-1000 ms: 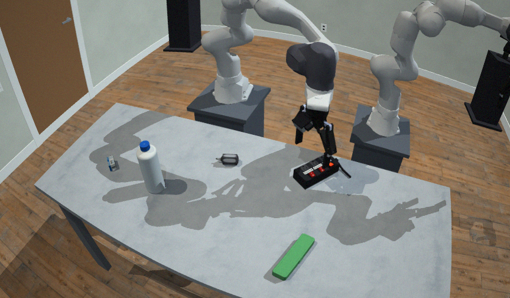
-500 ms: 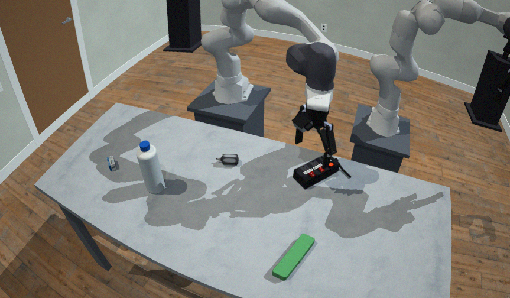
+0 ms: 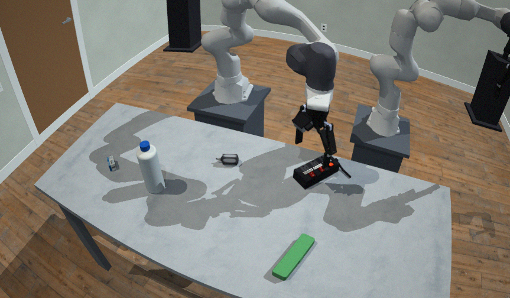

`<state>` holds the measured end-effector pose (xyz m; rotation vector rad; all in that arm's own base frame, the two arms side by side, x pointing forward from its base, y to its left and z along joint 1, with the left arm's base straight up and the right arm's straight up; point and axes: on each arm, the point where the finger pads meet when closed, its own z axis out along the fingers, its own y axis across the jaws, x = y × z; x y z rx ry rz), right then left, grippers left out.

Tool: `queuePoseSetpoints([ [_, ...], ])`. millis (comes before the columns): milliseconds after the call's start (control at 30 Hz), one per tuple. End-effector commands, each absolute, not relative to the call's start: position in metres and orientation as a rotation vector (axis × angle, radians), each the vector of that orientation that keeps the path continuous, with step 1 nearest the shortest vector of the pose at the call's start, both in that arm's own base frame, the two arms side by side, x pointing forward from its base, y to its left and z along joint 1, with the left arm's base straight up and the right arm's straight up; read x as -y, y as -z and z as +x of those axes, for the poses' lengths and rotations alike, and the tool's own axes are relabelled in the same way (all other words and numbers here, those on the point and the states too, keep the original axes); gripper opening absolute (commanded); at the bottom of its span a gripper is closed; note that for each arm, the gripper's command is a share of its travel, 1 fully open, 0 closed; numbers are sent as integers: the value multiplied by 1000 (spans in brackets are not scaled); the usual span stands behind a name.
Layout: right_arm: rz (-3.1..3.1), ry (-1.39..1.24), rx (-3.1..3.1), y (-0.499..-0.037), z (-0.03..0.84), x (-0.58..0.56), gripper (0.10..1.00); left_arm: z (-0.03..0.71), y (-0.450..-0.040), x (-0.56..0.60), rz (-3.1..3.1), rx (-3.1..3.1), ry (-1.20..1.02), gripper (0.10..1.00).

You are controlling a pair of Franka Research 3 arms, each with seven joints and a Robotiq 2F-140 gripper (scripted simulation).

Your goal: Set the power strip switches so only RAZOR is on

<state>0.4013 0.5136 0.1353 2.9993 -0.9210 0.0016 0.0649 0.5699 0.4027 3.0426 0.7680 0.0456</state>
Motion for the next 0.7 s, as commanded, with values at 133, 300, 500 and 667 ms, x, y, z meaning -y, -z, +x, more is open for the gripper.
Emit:
queuePoseSetpoints([
  [133, 3000, 1, 931, -136, 401, -515, 1000, 42, -407, -563, 2982, -984, -23, 1000],
  [300, 3000, 1, 931, -136, 401, -515, 1000, 29, -409, -559, 2955, -1064, -13, 1000],
  [500, 3000, 1, 931, -136, 401, -515, 1000, 19, -411, -557, 2933, -1126, -5, 1000],
  [667, 3000, 1, 931, -136, 401, -515, 1000, 13, -413, -555, 2918, -1163, -1, 1000],
])
